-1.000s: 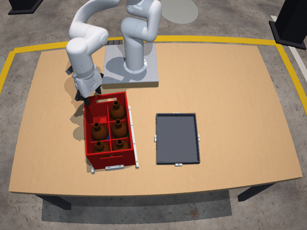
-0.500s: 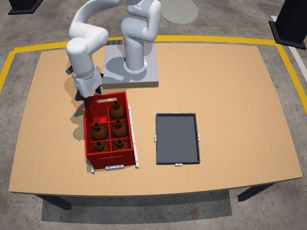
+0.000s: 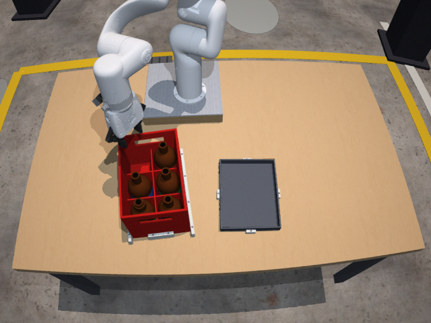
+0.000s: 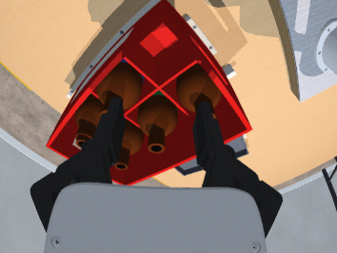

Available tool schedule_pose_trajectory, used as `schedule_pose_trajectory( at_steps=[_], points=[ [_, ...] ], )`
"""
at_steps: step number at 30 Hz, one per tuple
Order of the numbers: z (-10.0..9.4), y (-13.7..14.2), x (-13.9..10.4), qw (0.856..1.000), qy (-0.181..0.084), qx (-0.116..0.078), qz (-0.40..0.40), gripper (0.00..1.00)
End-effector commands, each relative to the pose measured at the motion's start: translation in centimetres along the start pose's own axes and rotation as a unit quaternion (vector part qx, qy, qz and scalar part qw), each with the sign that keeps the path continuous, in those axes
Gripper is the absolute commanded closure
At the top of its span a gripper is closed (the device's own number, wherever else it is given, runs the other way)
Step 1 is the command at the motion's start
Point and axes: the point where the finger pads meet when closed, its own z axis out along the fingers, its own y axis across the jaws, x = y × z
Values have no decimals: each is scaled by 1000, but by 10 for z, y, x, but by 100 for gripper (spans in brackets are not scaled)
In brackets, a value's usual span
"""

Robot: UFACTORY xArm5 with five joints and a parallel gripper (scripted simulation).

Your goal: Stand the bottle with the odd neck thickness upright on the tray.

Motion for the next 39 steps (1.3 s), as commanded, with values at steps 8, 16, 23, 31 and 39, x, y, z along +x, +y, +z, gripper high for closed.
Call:
schedule_pose_trajectory(
  at_steps=[8, 16, 23, 31, 39],
  points=[
    [9, -1, 0, 1000, 0, 2, 0, 35],
    [17, -1, 0, 1000, 0, 2, 0, 35],
    [26, -1, 0, 1000, 0, 2, 0, 35],
    [34, -1, 0, 1000, 0, 2, 0, 35],
    [37, -1, 0, 1000, 0, 2, 0, 35]
  ],
)
